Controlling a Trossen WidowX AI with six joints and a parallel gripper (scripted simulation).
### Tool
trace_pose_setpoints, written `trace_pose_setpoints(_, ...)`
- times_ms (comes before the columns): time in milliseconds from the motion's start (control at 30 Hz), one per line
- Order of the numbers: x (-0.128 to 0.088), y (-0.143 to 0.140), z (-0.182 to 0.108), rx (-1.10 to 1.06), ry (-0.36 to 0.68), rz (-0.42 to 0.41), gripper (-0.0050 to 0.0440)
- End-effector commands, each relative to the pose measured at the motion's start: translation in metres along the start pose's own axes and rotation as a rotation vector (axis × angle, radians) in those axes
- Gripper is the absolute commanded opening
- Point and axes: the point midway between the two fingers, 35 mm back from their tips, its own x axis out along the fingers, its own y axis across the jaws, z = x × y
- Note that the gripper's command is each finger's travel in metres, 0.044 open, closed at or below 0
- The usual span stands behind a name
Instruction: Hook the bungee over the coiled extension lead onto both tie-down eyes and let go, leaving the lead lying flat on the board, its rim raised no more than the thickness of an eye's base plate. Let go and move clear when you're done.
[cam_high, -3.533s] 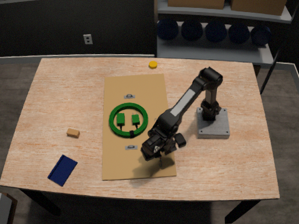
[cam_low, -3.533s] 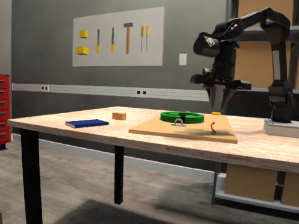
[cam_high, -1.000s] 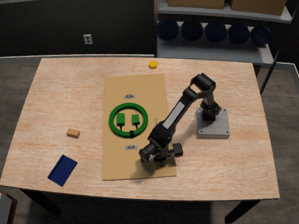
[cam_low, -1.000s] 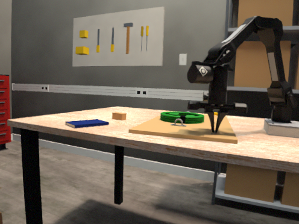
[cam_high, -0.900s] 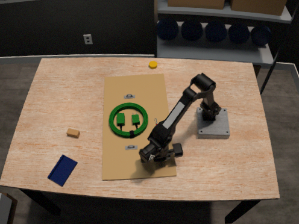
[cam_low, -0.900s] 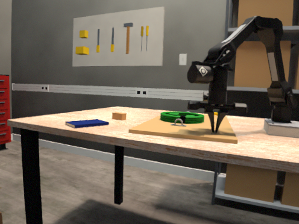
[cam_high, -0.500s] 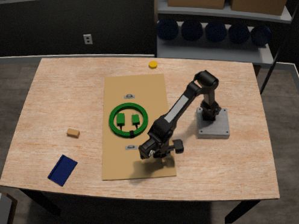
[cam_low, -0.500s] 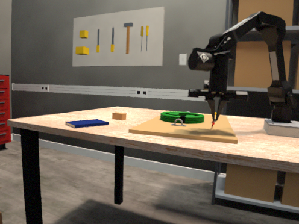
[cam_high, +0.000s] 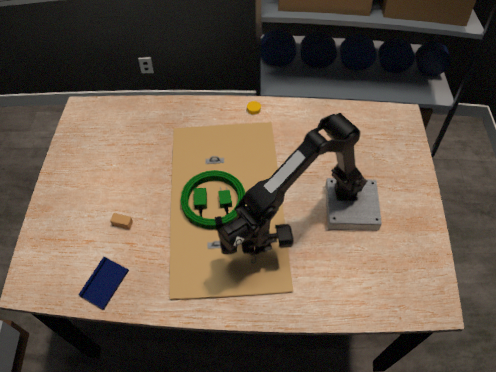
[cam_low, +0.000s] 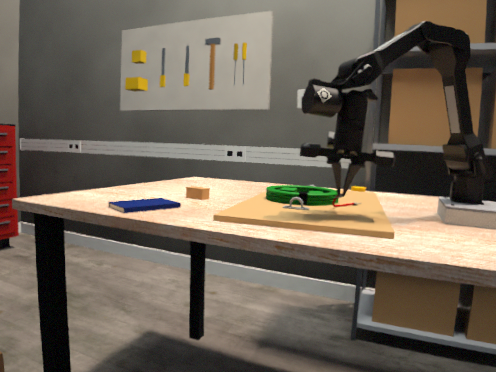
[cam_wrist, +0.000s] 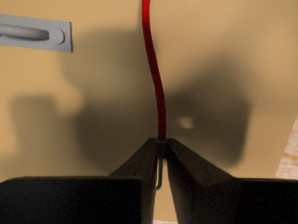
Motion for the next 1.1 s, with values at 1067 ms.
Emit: trace_pose_setpoints(1067, -0.005, 0.060, 0.066, 0.076, -0.013, 0.210, -0.0050)
